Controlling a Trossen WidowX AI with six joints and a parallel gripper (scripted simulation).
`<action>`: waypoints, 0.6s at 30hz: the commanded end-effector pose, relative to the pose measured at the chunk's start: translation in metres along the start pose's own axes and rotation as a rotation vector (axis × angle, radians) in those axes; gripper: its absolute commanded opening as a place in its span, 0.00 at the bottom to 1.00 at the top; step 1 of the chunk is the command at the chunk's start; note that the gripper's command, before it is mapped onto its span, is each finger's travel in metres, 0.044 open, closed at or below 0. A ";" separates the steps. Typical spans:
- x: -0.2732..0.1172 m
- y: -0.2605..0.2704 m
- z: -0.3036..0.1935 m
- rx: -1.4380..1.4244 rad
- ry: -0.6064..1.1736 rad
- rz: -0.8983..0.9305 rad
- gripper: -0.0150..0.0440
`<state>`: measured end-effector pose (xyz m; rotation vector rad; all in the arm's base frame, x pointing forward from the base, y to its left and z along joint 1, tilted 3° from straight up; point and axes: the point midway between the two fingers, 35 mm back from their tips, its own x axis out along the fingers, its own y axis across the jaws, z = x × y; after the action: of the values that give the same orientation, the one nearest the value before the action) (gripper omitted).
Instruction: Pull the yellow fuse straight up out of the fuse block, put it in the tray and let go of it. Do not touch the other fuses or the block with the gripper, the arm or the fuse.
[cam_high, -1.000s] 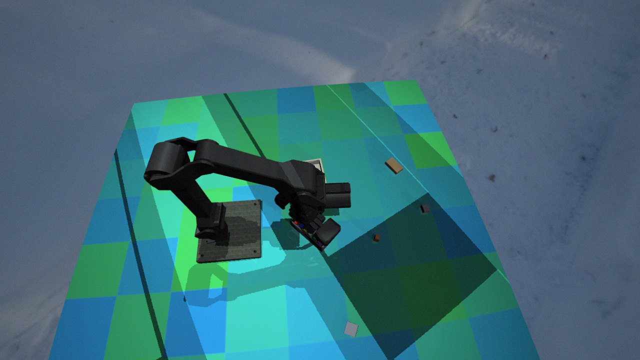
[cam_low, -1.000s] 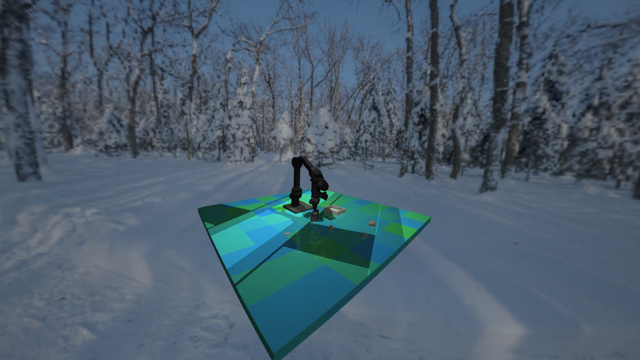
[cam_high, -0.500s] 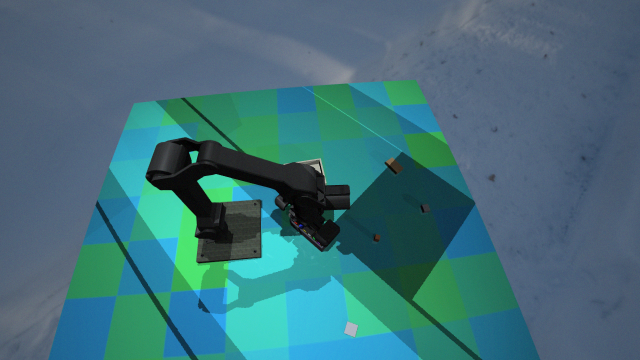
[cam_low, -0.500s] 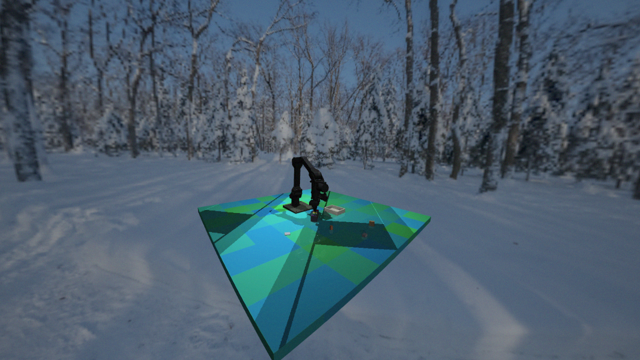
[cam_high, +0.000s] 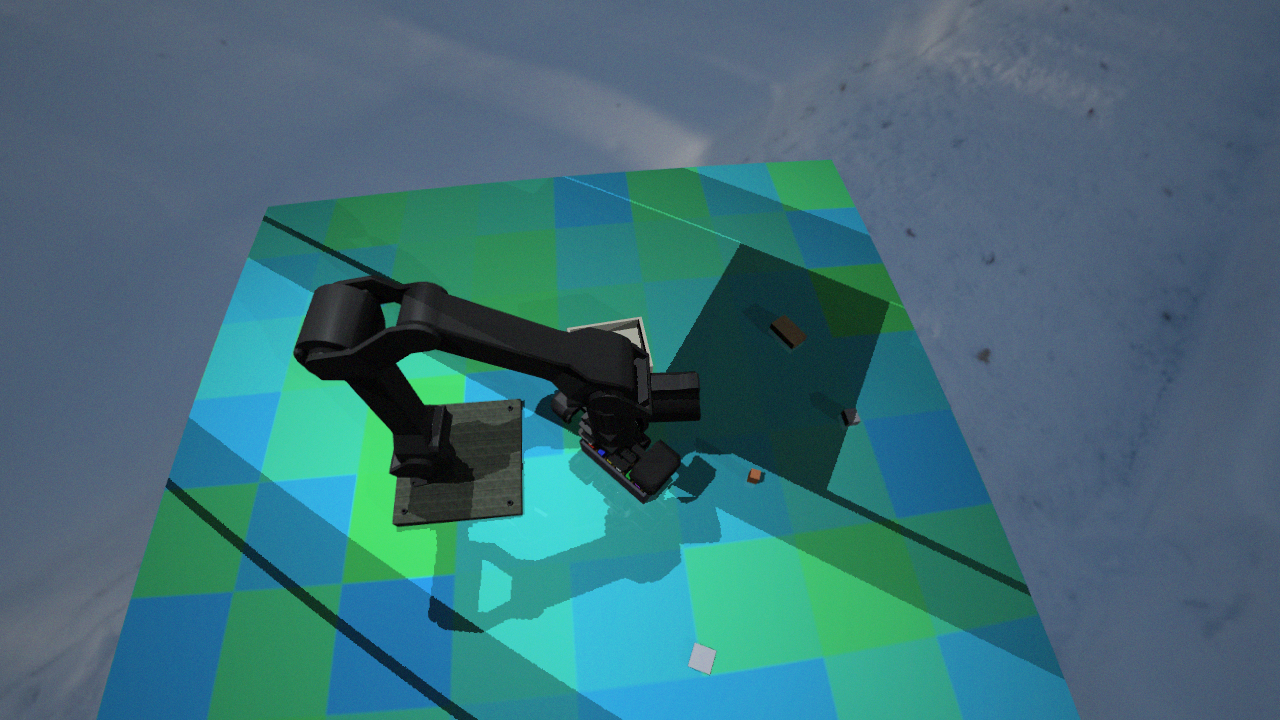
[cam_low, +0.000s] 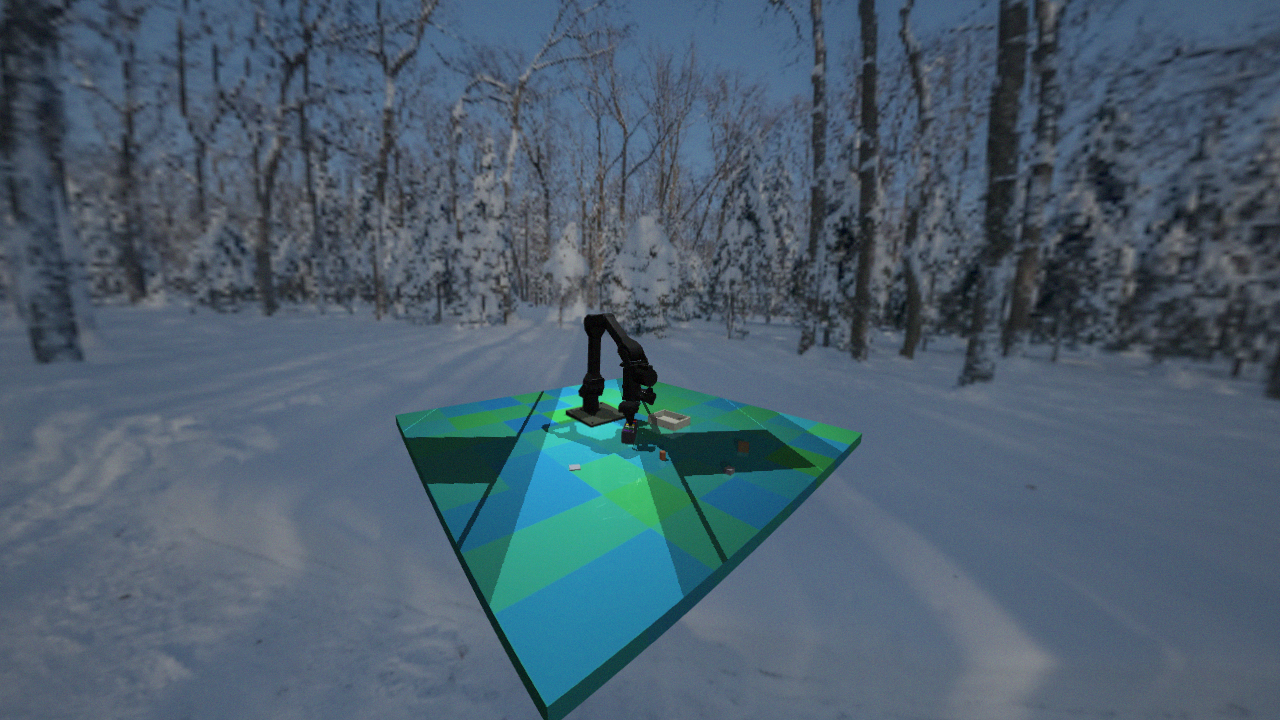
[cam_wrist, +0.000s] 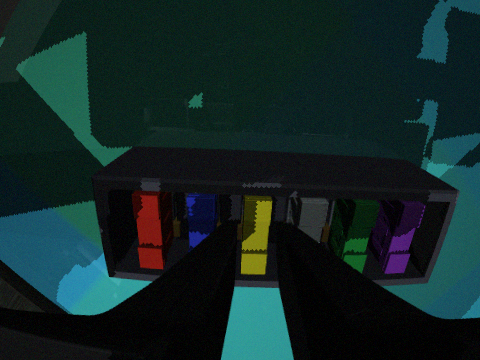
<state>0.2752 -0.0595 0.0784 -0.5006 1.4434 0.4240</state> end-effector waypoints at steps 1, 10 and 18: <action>0.005 0.000 -0.002 -0.004 0.009 0.001 0.37; 0.004 0.001 -0.001 0.000 0.004 0.004 0.35; 0.004 0.001 -0.001 0.000 0.004 0.004 0.25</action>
<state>0.2742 -0.0593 0.0741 -0.4989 1.4489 0.4270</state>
